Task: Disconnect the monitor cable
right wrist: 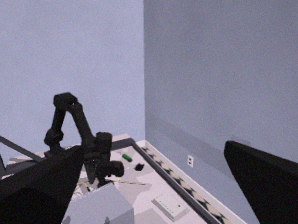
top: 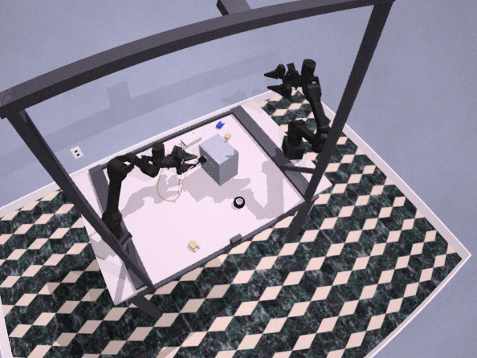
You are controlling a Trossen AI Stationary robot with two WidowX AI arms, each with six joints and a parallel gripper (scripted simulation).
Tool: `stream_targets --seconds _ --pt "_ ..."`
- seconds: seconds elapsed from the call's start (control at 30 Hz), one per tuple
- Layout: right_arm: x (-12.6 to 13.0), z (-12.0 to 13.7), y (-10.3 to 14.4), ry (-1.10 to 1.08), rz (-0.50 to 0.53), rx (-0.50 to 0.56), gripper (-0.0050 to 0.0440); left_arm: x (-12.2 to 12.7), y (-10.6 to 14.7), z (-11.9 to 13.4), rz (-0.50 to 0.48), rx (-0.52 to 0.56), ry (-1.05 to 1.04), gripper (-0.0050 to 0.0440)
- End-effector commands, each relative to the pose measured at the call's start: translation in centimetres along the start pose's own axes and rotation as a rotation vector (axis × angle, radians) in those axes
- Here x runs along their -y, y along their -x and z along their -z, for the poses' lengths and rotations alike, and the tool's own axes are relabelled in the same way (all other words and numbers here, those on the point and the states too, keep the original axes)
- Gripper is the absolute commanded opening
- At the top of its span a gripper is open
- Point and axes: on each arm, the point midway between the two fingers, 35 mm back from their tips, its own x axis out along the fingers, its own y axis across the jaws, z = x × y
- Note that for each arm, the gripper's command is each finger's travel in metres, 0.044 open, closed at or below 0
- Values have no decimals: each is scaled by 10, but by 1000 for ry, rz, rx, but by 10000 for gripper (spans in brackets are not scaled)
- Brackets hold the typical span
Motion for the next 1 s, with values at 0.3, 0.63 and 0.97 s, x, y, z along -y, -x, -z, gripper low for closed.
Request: stream_targets --seconds 0.3,0.63,0.97 --pt "-1 -3 0 4 -3 1 440 25 3 -1 -172 -19 -313 440" --pt "-1 -3 0 4 -3 1 440 26 4 1 -191 -26 -339 320" --pt "-1 -3 0 4 -3 1 440 26 4 1 -191 -26 -339 128"
